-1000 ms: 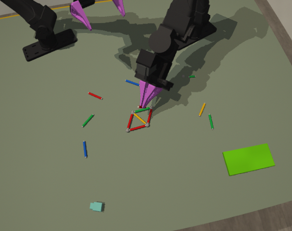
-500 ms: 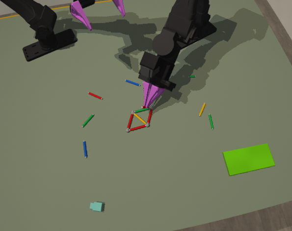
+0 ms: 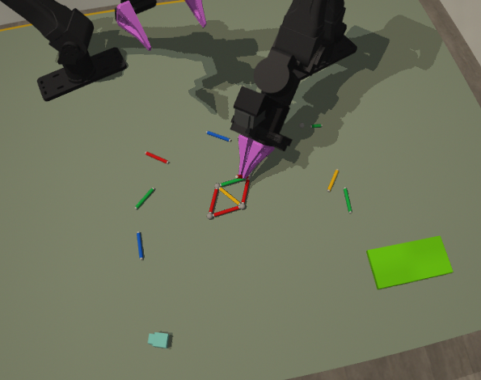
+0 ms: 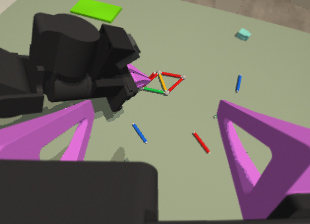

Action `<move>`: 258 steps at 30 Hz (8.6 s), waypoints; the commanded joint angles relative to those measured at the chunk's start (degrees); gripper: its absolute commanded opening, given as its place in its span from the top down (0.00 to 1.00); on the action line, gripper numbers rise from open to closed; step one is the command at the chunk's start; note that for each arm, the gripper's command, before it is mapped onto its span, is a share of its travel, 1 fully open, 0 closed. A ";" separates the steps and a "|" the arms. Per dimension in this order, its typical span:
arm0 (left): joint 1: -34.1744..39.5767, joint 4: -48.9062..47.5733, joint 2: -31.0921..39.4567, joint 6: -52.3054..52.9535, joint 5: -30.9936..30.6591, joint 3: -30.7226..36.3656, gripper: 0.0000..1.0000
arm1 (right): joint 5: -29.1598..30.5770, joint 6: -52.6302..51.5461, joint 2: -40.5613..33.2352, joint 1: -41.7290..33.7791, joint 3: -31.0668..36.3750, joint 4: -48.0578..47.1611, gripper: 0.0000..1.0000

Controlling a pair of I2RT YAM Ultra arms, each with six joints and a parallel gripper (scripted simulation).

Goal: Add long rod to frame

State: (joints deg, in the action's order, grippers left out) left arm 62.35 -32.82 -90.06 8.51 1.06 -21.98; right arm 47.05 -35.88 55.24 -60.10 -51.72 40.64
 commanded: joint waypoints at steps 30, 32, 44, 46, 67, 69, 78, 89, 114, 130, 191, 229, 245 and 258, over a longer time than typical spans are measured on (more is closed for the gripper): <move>-0.30 -3.41 -0.11 0.10 -0.32 0.03 1.00 | -39.38 31.97 31.92 41.80 -14.04 -18.10 0.00; -0.30 -3.41 -0.11 0.10 -0.32 0.03 1.00 | -42.02 33.31 34.88 43.78 -15.01 -17.97 0.00; -0.30 -2.73 0.11 0.10 -0.11 0.04 1.00 | -47.25 36.06 44.79 47.72 -19.15 -16.82 0.00; -0.30 -2.73 0.11 0.10 -0.11 0.04 1.00 | -47.10 36.01 44.58 47.80 -19.36 -16.71 0.00; -0.30 -2.73 0.11 0.10 -0.11 0.04 1.00 | -52.40 13.25 52.68 49.44 -29.03 -2.05 0.61; -0.30 -2.73 0.11 0.10 -0.11 0.04 1.00 | -53.34 9.37 55.02 49.93 -32.23 0.77 0.61; -0.30 -2.73 0.11 0.10 -0.11 0.04 1.00 | -56.66 -3.99 62.29 51.52 -42.03 10.29 0.61; -0.30 -2.73 0.11 0.10 -0.11 0.04 1.00 | -62.36 -26.07 74.15 54.19 -57.89 26.10 0.61; -0.30 -2.73 0.11 0.10 -0.11 0.04 1.00 | -66.32 -37.73 86.51 56.04 -74.73 38.58 0.61; -0.30 -2.73 0.11 0.10 -0.11 0.04 1.00 | -66.66 -38.90 85.18 54.49 -67.35 32.44 0.61; -0.30 -2.73 0.11 0.10 -0.11 0.04 1.00 | -68.27 -37.90 84.68 54.82 -71.10 37.16 1.00; -0.30 -2.73 0.11 0.10 -0.11 0.04 1.00 | -70.64 -41.44 81.25 50.86 -72.85 40.69 1.00; -0.30 -2.73 0.11 0.10 -0.11 0.04 1.00 | -72.41 -42.35 81.19 49.42 -72.63 40.98 1.00; -0.30 -2.72 0.12 0.10 -0.11 0.04 1.00 | -69.51 -45.81 79.62 47.15 -69.22 36.86 0.89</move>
State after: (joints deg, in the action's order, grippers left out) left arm 62.28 -33.50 -90.19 8.54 1.02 -21.80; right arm -23.33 -80.12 136.62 -12.08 -121.95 79.05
